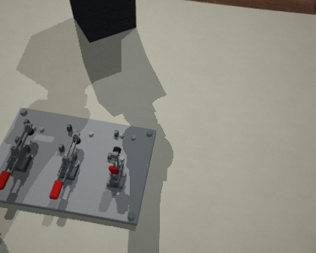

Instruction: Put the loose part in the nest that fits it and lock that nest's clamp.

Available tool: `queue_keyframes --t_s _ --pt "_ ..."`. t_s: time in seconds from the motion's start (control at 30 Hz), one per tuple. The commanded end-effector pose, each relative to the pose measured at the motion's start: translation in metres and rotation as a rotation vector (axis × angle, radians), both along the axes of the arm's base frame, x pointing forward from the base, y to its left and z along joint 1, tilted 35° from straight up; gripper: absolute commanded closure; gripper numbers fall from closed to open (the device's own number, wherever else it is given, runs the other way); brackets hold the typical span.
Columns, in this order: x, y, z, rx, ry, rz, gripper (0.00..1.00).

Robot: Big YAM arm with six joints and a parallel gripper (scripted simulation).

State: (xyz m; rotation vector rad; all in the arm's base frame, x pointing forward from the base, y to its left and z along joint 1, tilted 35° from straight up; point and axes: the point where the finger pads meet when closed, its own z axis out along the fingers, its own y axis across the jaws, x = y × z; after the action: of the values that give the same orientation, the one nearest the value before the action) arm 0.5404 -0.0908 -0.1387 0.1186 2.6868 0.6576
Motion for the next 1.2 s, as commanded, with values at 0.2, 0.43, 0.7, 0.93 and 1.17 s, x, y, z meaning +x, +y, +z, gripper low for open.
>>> queue_keyframes --t_s 0.2,0.43,0.7,0.93,1.17 --pt "0.018 0.01 -0.009 -0.01 -0.022 0.007 0.08" --pt "0.021 0.015 -0.018 -0.009 -0.021 0.007 0.08" --pt "0.025 0.01 -0.012 -0.016 -0.039 0.004 0.08" --pt "0.024 0.011 -0.012 -0.015 -0.037 0.004 0.08" --pt "0.024 0.011 -0.012 -0.015 -0.037 0.004 0.08"
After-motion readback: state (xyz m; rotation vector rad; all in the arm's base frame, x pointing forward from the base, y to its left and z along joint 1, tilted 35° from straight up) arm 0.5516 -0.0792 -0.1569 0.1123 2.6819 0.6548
